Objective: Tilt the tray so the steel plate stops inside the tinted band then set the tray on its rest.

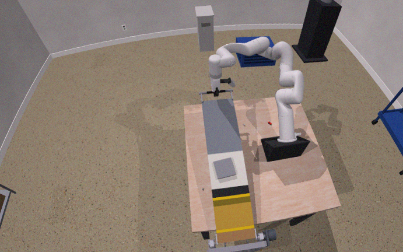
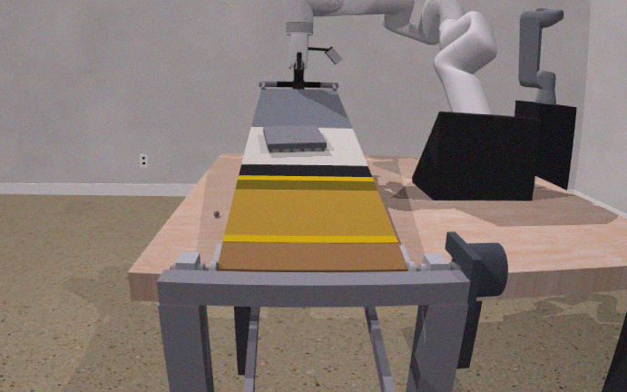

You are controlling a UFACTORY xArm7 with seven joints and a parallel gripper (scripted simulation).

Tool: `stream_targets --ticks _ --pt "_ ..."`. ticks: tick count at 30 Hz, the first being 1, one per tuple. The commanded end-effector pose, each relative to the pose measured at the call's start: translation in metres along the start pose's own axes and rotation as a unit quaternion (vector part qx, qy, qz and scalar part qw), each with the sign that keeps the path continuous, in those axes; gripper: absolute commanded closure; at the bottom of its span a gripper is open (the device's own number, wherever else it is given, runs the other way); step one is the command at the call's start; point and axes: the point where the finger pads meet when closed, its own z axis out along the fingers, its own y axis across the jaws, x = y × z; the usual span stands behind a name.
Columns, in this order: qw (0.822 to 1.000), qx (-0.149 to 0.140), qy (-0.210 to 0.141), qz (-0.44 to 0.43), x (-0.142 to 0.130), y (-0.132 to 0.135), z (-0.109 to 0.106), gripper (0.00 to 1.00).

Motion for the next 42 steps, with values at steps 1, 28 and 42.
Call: stream_targets --ticks 1,28,42 --pt "1.000 0.000 -0.003 -0.001 -0.001 0.004 -0.019 1.00" --pt "1.000 0.000 -0.003 -0.001 -0.001 0.007 -0.033 1.00" --pt "1.000 0.000 -0.003 -0.001 -0.001 0.003 -0.017 1.00"
